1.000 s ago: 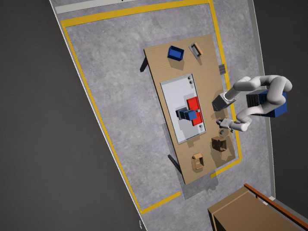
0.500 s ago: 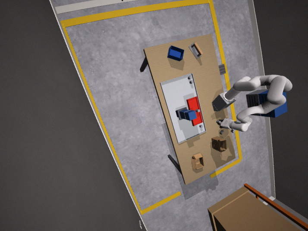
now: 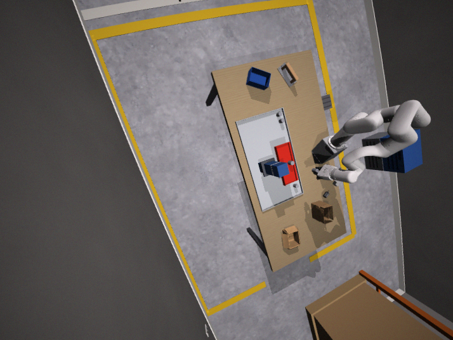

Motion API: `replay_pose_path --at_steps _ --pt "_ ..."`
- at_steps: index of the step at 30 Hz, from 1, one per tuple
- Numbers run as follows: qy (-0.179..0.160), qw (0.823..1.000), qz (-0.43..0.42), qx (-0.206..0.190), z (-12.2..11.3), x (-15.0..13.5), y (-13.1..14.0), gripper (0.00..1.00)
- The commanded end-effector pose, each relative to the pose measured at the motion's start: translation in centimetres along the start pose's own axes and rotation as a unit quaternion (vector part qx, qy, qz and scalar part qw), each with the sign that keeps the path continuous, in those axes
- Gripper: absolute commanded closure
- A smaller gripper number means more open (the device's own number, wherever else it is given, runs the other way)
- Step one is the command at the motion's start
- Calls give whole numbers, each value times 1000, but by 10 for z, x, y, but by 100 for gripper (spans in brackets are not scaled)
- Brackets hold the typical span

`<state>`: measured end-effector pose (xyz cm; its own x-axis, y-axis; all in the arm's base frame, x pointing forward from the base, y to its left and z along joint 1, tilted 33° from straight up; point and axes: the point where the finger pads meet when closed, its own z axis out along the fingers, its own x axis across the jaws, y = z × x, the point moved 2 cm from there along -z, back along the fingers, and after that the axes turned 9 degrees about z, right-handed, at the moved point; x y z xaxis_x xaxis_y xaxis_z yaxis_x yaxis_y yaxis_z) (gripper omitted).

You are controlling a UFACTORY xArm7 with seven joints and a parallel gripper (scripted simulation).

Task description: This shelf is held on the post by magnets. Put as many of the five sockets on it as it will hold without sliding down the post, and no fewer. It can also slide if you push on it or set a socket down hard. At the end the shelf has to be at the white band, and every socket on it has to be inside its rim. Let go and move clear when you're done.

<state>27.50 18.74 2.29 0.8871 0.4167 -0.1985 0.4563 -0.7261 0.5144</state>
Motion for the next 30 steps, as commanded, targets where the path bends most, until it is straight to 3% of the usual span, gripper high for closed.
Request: replay_pose_path --at_steps 1,10,12,14,16,21,30 --pt "6 1000 -1 3 -4 -2 19 100" --pt "7 1000 0 3 -5 4 21 100" --pt "10 1000 2 2 -10 32 33 100" --pt "10 1000 2 2 -10 32 33 100" --pt "11 1000 3 1 -12 73 51 100" --pt "7 1000 -1 3 -6 115 74 100" --pt "6 1000 -2 4 -5 120 76 100"
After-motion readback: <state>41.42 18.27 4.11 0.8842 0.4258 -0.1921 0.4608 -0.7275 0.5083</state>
